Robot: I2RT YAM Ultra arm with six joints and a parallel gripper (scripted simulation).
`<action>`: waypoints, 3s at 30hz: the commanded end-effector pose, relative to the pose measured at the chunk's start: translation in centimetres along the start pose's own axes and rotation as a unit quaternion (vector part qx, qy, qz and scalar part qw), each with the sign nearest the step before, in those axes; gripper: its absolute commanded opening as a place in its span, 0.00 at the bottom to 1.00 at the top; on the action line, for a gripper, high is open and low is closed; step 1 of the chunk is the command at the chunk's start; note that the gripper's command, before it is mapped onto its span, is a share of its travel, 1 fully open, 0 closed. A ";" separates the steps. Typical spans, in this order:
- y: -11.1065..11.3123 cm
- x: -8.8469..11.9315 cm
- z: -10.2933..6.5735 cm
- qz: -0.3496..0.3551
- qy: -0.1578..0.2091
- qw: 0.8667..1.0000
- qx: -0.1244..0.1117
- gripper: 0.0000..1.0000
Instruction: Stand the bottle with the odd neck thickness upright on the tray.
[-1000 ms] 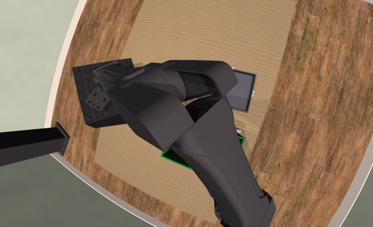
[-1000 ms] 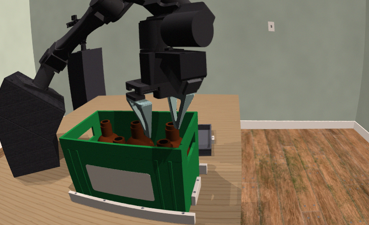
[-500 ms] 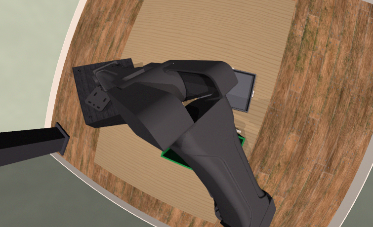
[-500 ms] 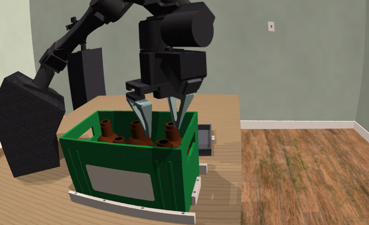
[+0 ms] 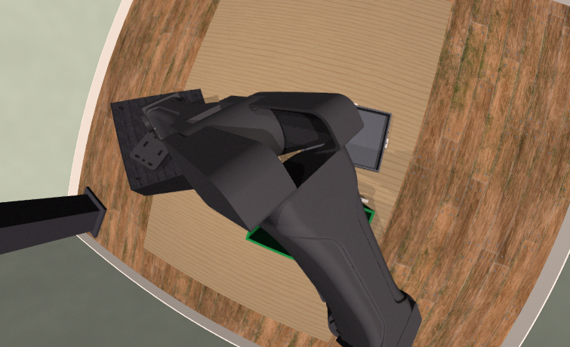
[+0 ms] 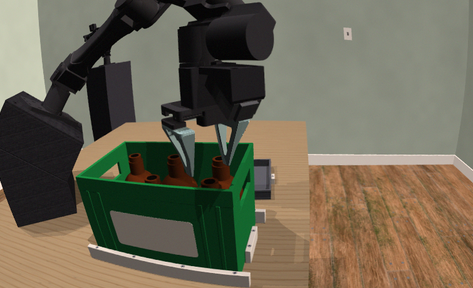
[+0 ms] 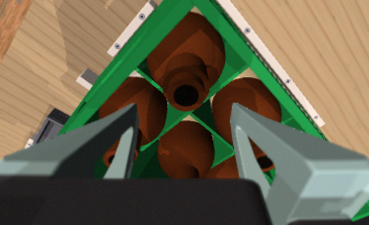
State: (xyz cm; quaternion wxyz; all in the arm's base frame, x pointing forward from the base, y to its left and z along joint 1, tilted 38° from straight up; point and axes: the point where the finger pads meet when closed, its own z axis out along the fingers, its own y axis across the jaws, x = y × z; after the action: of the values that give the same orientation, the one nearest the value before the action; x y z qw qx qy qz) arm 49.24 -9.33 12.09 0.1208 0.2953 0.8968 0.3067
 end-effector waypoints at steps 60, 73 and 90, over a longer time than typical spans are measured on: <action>0.0 -1.0 -1.5 -0.005 -0.021 1.000 -0.002 0.61; -0.7 -0.9 -0.6 0.006 -0.007 1.000 0.002 0.61; -0.7 -1.0 -0.6 0.005 -0.009 1.000 0.002 0.61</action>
State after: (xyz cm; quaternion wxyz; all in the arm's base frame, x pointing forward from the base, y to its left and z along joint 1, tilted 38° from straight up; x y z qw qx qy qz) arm 49.16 -9.30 11.77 0.1162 0.2965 0.8969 0.3069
